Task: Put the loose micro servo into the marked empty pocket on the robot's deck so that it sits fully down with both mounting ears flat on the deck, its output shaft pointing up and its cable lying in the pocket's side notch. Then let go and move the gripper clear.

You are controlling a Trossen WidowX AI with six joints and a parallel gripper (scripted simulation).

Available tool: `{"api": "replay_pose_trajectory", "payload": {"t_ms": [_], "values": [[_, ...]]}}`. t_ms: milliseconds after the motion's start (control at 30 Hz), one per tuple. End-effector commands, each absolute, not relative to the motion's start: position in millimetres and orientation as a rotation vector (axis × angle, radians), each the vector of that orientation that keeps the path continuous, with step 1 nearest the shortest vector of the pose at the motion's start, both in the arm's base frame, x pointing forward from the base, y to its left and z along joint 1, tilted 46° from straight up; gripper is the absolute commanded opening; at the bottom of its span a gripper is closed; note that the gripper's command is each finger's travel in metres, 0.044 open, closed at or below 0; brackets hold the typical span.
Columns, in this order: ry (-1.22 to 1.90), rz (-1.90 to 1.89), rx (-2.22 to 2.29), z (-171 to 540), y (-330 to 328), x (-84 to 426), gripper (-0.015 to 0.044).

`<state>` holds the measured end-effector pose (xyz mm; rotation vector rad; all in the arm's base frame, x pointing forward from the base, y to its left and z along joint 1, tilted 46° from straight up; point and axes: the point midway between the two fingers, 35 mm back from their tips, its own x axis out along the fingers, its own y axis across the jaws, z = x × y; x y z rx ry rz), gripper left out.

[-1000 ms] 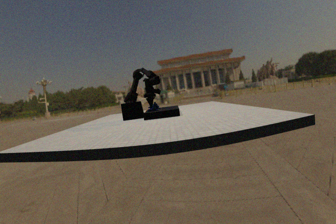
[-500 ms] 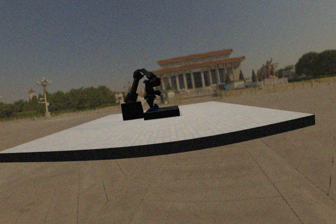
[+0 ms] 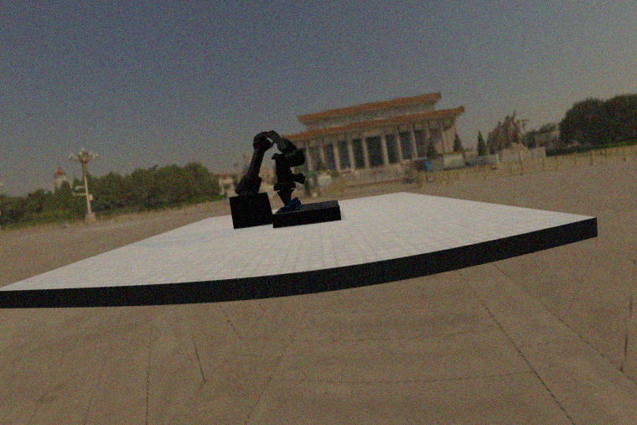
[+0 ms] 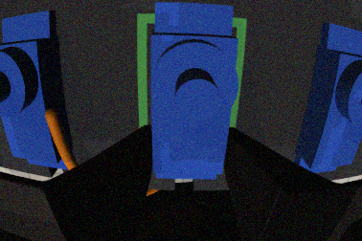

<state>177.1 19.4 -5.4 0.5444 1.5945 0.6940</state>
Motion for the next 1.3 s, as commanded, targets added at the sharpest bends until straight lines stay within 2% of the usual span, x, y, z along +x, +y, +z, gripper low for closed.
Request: {"api": "replay_pose_trajectory", "payload": {"t_ms": [0, 67, 500, 633, 833, 1033, 1267], "values": [[1.595, 0.692, 0.549, -5.4, 19.5, 177.1, 0.0158], [1.595, 0.692, 0.549, -5.4, 19.4, 177.1, 0.0188], [1.595, 0.691, 0.548, 19.0, -5.7, 182.4, 0.0188], [1.593, 0.683, 0.555, 21.5, -9.1, 197.1, 0.0292], [1.591, 0.686, 0.549, 39.9, -25.7, 250.4, 0.0440], [1.590, 0.691, 0.544, 57.4, -35.7, 297.1, 0.0440], [1.607, 0.661, 0.587, 70.1, -50.7, 297.0, 0.0440]]}}
